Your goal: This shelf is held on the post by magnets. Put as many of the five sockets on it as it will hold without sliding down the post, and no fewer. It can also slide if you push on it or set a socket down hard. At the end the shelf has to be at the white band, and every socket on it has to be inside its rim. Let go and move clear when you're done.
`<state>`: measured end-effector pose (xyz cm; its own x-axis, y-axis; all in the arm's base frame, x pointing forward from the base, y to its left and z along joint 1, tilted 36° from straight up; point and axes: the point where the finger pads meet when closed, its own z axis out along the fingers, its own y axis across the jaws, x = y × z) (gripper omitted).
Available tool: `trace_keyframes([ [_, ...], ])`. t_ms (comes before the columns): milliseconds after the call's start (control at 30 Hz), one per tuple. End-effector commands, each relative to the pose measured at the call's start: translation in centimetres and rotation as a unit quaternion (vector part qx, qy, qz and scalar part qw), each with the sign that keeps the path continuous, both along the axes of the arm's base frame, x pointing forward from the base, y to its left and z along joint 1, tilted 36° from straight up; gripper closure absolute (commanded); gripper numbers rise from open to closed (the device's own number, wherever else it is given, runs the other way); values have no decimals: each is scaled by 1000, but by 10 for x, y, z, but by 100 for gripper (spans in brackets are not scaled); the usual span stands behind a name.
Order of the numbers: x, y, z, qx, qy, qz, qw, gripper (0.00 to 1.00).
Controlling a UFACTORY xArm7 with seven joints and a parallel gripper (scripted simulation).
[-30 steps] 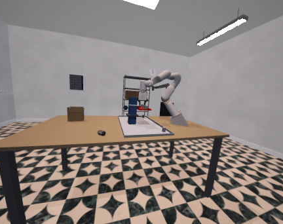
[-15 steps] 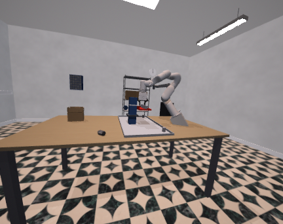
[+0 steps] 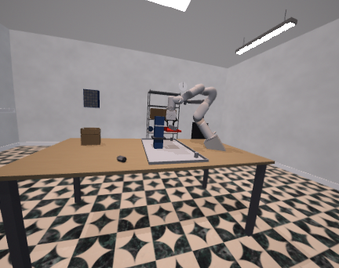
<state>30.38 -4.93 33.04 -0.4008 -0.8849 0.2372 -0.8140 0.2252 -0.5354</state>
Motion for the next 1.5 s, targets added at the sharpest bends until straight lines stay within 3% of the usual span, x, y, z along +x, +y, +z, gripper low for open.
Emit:
trace_keyframes([
  [0, 1, 1, 2, -1, -2, 1, 1000, 48],
  [833, -1, 2, 4, -1, -2, 1, 1000, 48],
  [1467, -18, 18, 37, -1, -2, 1, 1000, 48],
])
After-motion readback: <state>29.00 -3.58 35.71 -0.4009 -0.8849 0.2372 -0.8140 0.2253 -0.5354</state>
